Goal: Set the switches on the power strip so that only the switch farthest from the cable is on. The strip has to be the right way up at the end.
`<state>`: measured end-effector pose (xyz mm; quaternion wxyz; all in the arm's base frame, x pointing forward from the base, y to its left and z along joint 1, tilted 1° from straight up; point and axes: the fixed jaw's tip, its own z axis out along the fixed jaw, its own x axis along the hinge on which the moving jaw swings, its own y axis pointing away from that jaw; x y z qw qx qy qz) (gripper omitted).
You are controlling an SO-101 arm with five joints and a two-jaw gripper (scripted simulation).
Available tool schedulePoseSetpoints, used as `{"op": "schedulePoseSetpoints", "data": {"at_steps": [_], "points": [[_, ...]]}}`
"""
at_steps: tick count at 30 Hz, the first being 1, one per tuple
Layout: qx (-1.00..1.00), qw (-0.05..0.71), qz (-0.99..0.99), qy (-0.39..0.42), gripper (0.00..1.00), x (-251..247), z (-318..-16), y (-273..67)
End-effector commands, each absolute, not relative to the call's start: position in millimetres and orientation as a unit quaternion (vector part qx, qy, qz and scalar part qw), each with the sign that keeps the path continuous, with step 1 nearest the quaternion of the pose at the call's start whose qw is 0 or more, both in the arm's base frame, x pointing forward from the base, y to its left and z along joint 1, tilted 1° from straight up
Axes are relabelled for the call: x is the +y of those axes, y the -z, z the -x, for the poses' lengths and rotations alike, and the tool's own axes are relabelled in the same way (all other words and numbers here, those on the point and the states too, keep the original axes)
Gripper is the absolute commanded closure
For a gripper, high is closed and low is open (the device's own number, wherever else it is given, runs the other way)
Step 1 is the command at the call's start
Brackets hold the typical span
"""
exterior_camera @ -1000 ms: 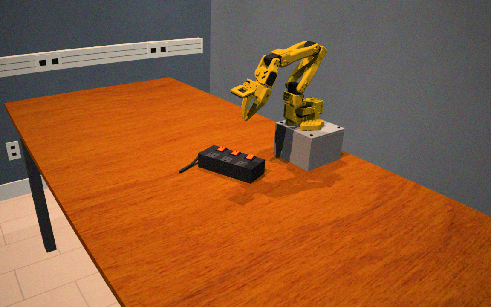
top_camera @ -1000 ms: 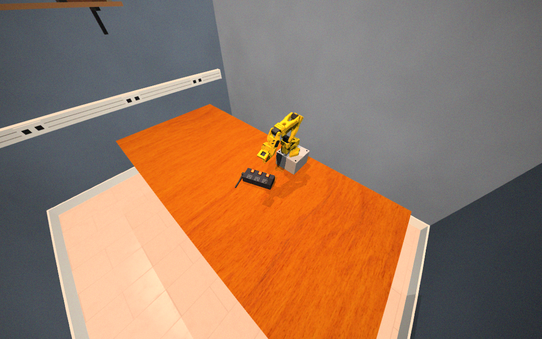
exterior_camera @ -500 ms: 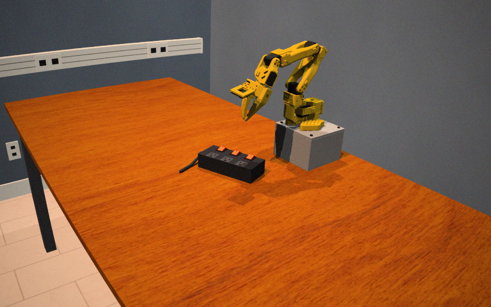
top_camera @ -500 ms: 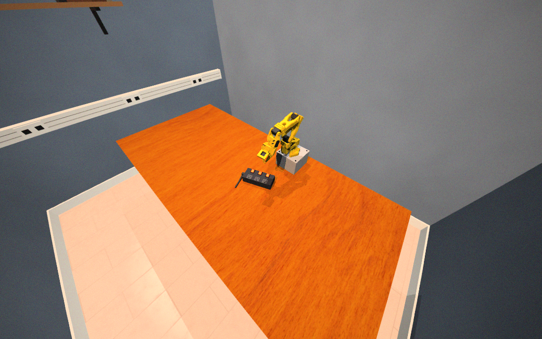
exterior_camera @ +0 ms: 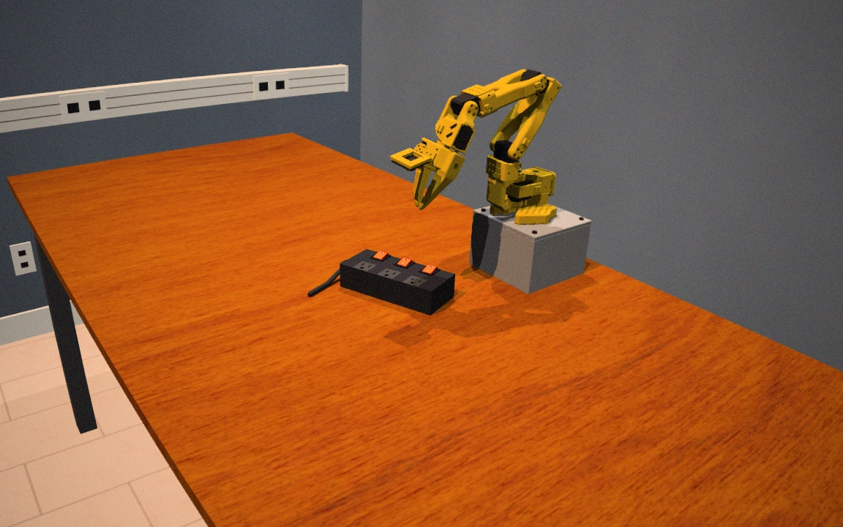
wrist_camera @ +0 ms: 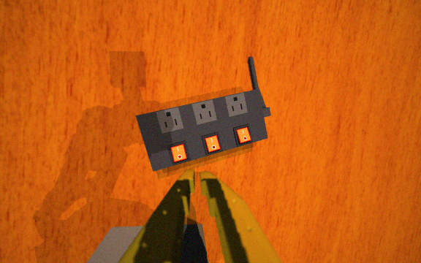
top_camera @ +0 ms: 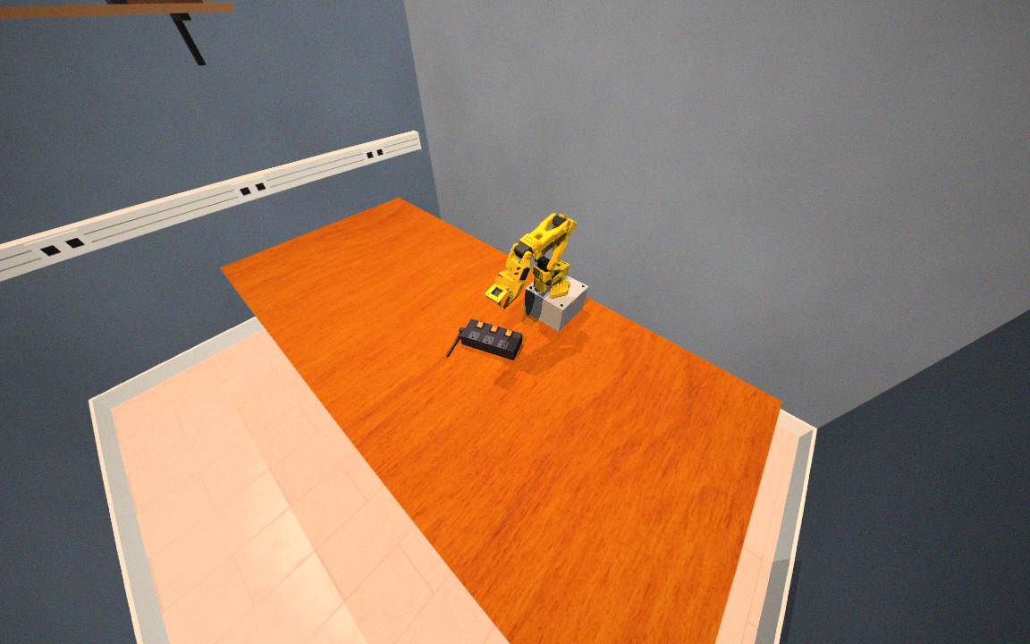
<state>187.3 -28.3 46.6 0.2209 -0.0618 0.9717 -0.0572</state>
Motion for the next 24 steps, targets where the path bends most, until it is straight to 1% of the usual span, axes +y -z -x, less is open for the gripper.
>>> {"op": "schedulePoseSetpoints", "data": {"at_steps": [1,13,15,24], "points": [[0.977,0.206,0.018,0.049,1.00,-33,-183,-40],[0.965,0.158,-0.208,0.017,1.00,-49,-172,-22],[0.965,0.158,-0.208,0.017,1.00,-49,-172,-22],[0.900,0.107,-0.423,-0.002,1.00,-63,-158,-6]]}}
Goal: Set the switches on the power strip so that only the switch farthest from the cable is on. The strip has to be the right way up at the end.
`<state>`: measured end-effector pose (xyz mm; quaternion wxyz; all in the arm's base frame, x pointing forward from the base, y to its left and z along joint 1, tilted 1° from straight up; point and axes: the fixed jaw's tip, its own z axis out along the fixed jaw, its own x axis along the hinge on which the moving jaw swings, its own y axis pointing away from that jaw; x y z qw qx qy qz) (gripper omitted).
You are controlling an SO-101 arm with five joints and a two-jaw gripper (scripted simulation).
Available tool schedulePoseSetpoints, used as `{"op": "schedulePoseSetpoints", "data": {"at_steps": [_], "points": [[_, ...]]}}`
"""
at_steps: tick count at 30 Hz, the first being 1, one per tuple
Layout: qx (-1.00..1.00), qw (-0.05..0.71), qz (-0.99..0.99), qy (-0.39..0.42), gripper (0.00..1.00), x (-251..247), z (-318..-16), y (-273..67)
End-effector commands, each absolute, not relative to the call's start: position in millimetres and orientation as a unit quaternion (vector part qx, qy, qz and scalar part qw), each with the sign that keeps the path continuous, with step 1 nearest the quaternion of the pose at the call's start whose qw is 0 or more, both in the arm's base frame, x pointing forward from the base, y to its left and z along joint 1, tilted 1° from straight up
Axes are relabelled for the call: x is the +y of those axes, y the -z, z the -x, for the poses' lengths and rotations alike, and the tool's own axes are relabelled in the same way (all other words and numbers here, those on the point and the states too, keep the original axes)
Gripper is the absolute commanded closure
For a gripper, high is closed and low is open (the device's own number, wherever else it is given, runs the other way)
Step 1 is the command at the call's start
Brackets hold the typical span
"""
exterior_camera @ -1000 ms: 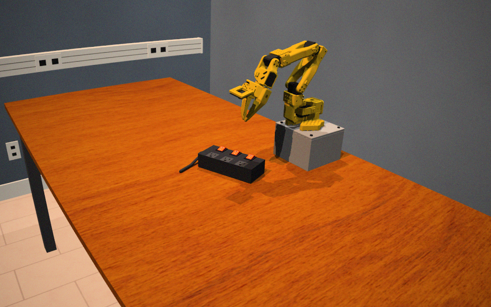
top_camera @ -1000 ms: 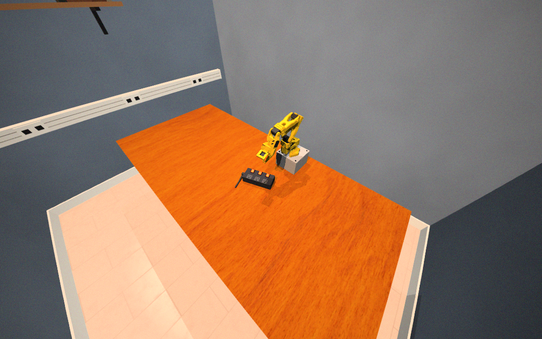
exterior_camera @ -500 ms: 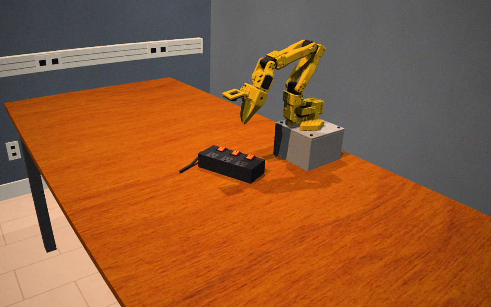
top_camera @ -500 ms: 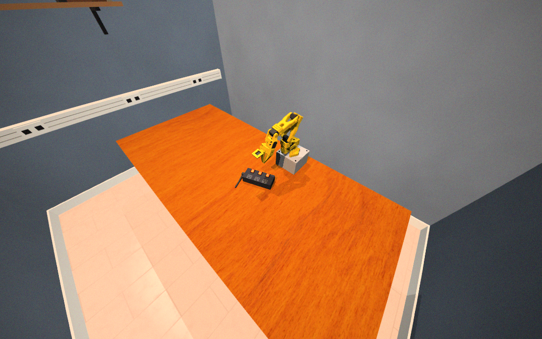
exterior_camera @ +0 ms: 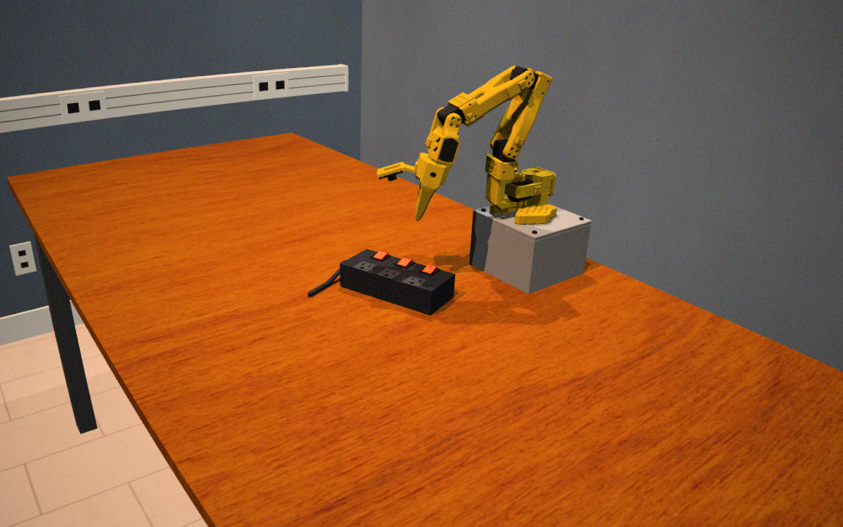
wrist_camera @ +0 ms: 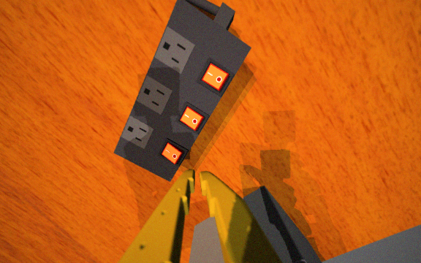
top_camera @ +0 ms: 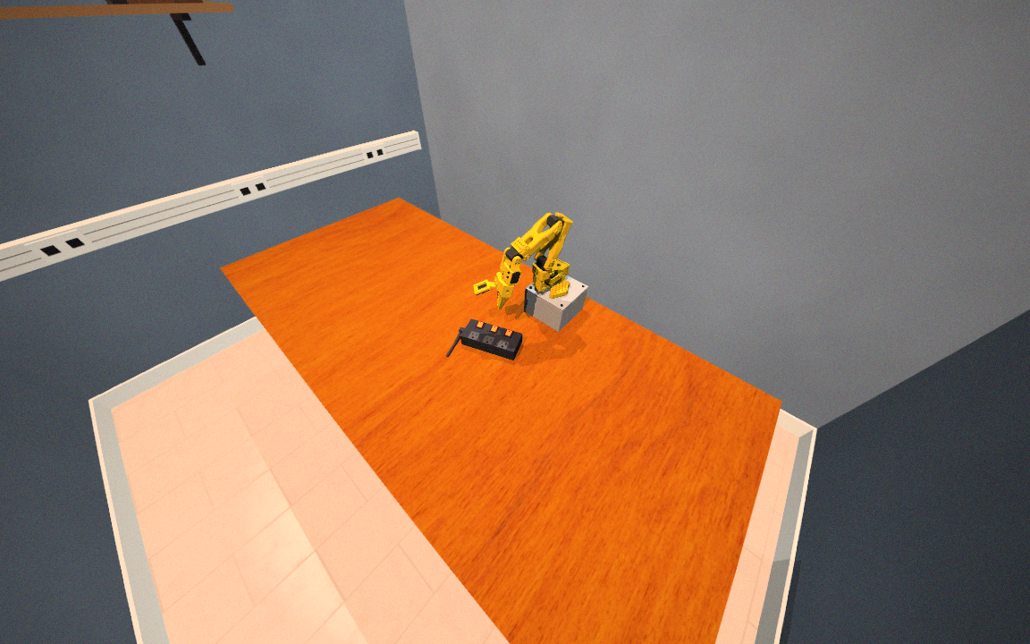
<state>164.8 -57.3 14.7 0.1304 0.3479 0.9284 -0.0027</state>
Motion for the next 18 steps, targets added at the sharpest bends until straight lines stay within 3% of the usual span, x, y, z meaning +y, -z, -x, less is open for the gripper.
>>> {"op": "schedulePoseSetpoints", "data": {"at_steps": [1,18], "points": [[0.889,0.101,-0.446,-0.003,1.00,-64,-156,-4],[0.703,0.025,-0.711,-0.005,1.00,-79,-129,17]]}}
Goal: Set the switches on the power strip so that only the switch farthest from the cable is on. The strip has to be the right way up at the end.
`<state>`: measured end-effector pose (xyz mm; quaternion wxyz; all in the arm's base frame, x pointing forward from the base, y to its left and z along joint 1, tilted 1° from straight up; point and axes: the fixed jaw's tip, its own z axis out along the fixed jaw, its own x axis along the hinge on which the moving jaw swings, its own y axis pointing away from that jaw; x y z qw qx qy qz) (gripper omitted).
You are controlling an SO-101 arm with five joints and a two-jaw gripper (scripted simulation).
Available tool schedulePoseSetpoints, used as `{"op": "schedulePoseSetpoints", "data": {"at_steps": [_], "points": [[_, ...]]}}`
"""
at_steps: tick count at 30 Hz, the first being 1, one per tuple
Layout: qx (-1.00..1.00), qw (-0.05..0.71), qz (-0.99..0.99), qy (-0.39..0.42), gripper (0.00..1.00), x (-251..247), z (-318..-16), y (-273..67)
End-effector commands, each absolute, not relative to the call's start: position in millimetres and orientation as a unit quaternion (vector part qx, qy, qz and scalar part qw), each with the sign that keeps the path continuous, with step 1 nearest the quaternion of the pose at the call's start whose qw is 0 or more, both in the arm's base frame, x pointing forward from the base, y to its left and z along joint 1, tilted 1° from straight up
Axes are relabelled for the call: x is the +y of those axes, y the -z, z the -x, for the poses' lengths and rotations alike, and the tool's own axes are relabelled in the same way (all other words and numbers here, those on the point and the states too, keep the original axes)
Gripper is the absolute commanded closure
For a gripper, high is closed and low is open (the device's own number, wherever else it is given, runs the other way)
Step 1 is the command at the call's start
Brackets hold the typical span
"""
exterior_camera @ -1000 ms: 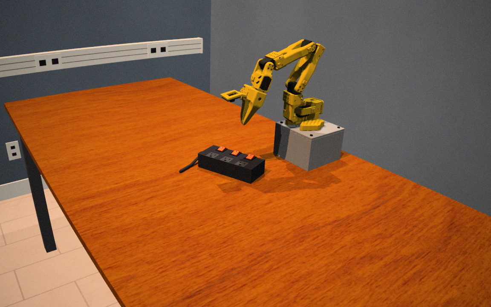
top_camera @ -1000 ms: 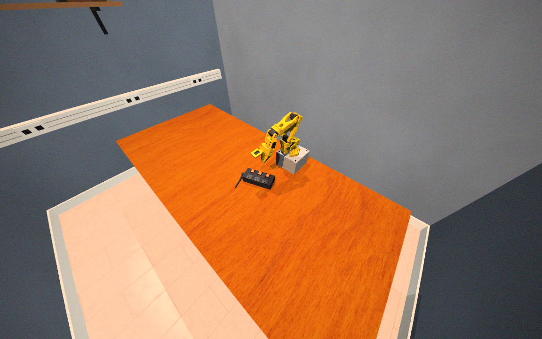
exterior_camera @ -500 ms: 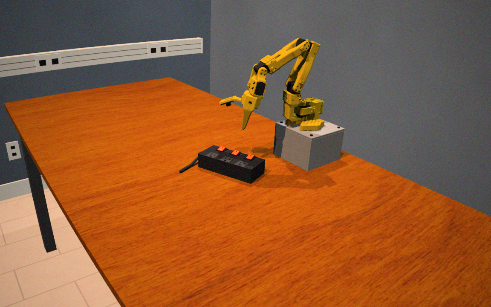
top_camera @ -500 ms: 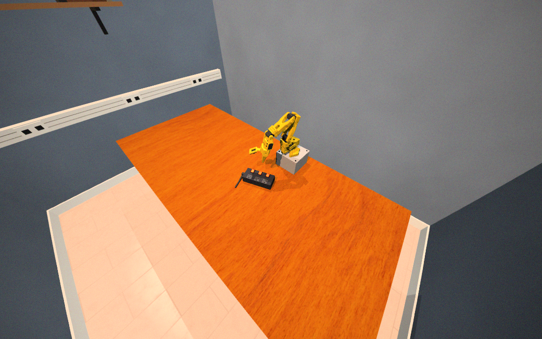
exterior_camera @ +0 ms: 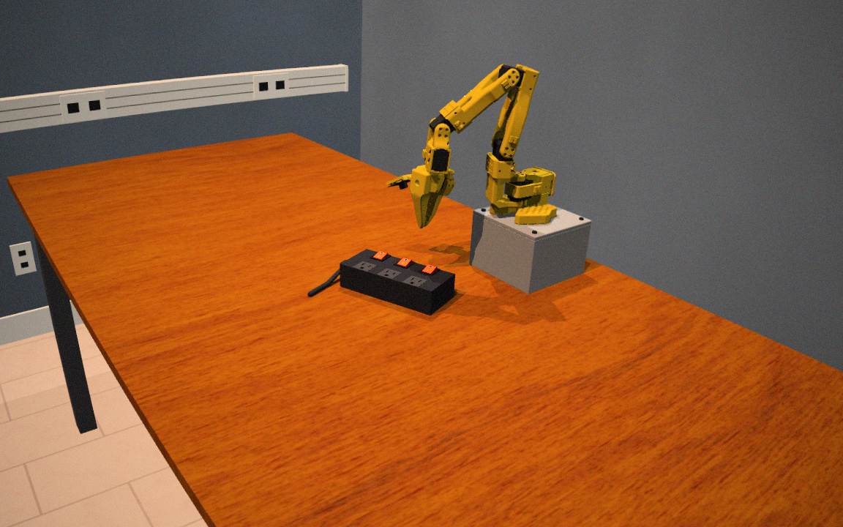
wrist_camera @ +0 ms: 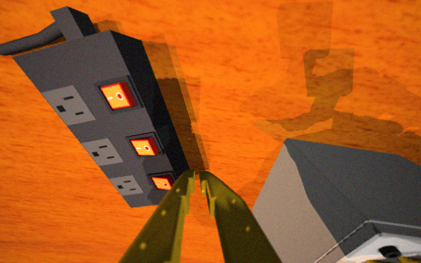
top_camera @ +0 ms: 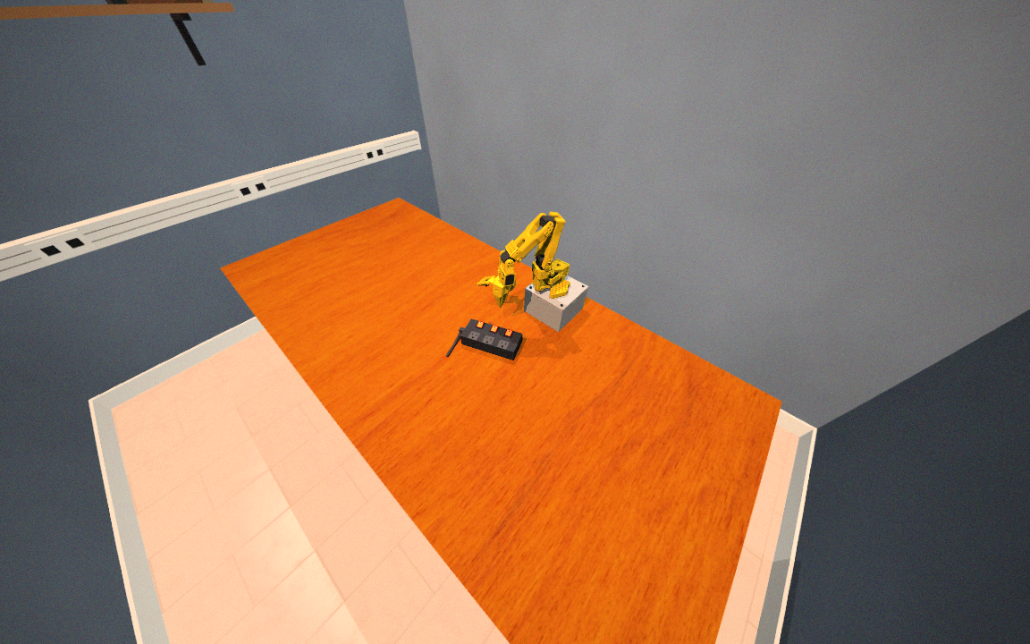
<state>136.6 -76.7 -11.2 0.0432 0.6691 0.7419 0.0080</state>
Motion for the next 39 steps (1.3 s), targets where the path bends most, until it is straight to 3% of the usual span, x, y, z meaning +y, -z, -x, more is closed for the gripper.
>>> {"op": "schedulePoseSetpoints", "data": {"at_steps": [1,39], "points": [[0.692,0.021,-0.721,-0.005,1.00,-79,-128,18],[0.604,-0.004,-0.797,0.001,1.00,-81,-113,29]]}}
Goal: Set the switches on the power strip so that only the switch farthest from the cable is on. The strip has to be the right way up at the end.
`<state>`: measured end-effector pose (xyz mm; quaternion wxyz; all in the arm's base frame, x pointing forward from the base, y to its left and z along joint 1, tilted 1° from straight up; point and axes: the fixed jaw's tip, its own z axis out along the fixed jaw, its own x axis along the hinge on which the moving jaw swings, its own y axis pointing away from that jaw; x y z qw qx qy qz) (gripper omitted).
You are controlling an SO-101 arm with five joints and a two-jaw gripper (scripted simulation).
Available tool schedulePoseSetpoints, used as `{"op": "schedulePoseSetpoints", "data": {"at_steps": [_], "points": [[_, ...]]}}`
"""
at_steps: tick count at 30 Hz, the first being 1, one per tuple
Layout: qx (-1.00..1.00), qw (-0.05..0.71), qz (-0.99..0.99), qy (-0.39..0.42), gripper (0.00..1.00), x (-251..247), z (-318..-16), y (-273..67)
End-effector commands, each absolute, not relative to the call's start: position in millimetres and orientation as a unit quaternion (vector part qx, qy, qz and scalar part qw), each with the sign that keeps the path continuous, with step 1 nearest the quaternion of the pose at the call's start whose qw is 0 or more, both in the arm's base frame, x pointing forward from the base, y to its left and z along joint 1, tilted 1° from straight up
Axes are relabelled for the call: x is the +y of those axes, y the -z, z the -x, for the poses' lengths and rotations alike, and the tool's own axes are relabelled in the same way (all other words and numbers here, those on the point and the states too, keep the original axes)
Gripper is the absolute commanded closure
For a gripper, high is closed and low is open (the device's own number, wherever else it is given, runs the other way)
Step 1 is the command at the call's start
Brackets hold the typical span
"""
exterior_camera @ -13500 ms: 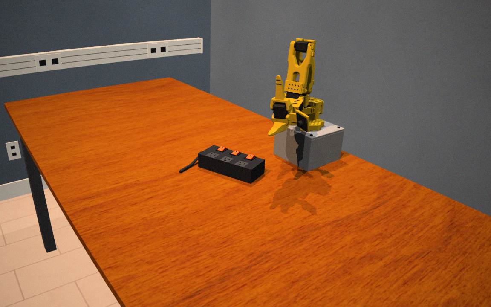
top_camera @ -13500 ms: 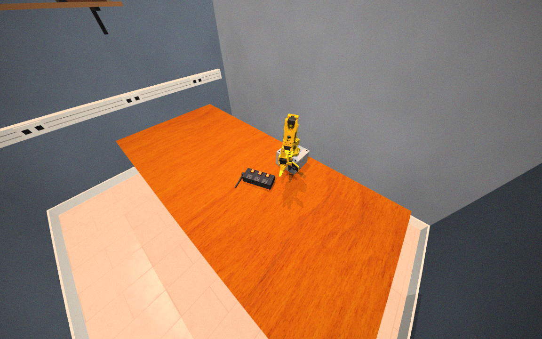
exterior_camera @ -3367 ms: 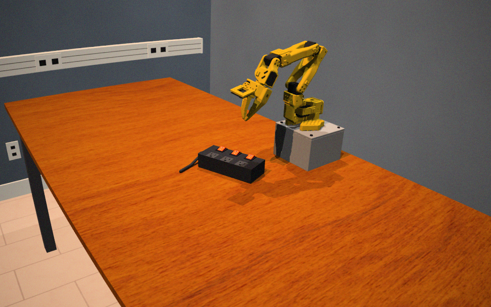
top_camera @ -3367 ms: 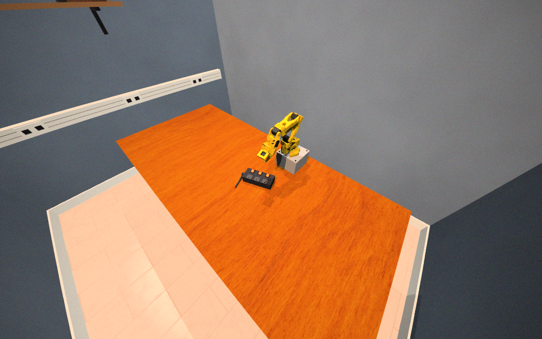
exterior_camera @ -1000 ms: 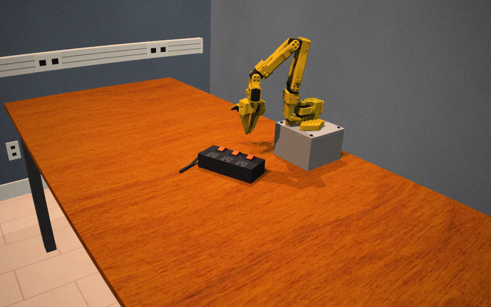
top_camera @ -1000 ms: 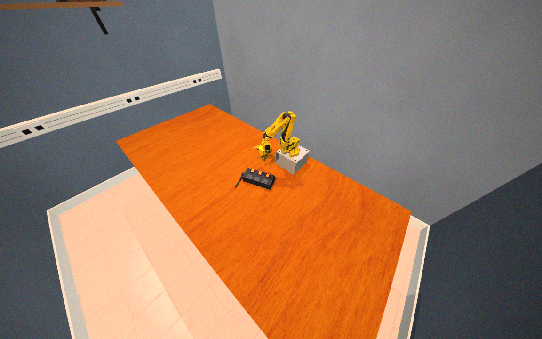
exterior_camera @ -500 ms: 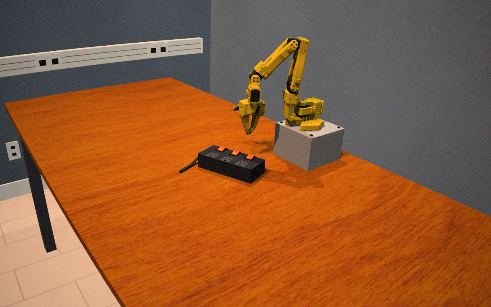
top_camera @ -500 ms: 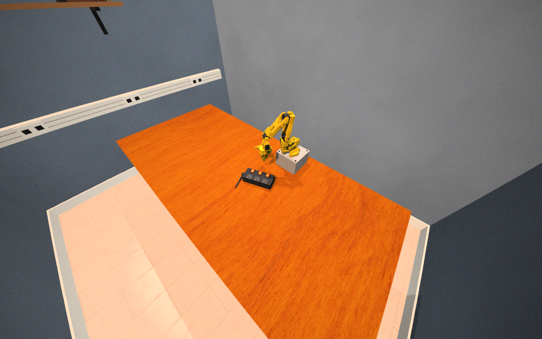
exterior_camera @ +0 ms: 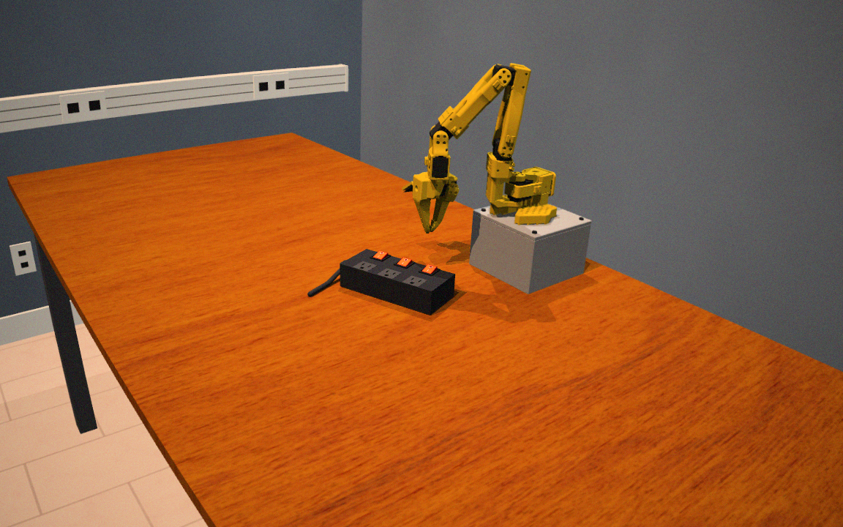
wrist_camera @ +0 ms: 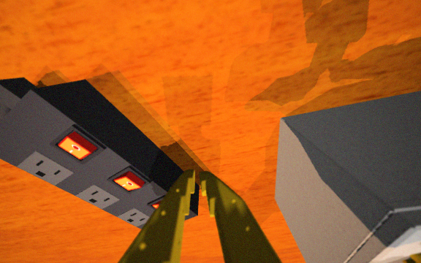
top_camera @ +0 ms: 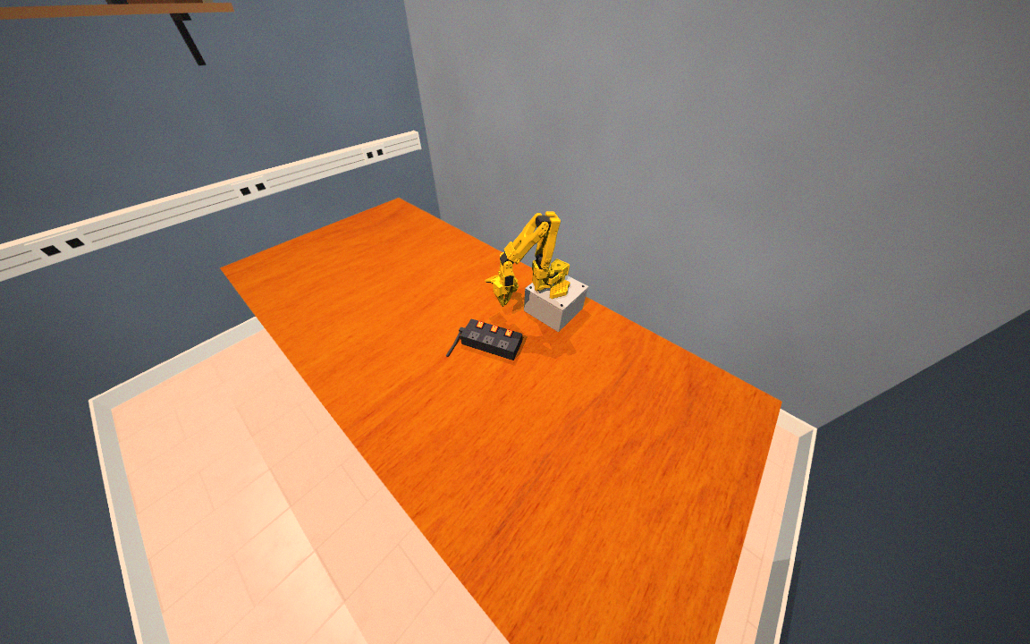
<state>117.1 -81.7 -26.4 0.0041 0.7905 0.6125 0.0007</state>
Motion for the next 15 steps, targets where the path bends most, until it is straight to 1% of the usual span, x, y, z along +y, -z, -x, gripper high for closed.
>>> {"op": "schedulePoseSetpoints", "data": {"at_steps": [1,8,15], "points": [[0.604,-0.004,-0.797,0.001,1.00,-81,-113,29],[0.611,-0.003,-0.792,0.001,1.00,-81,-117,29],[0.648,-0.003,-0.761,0.001,1.00,-77,-138,31]]}}
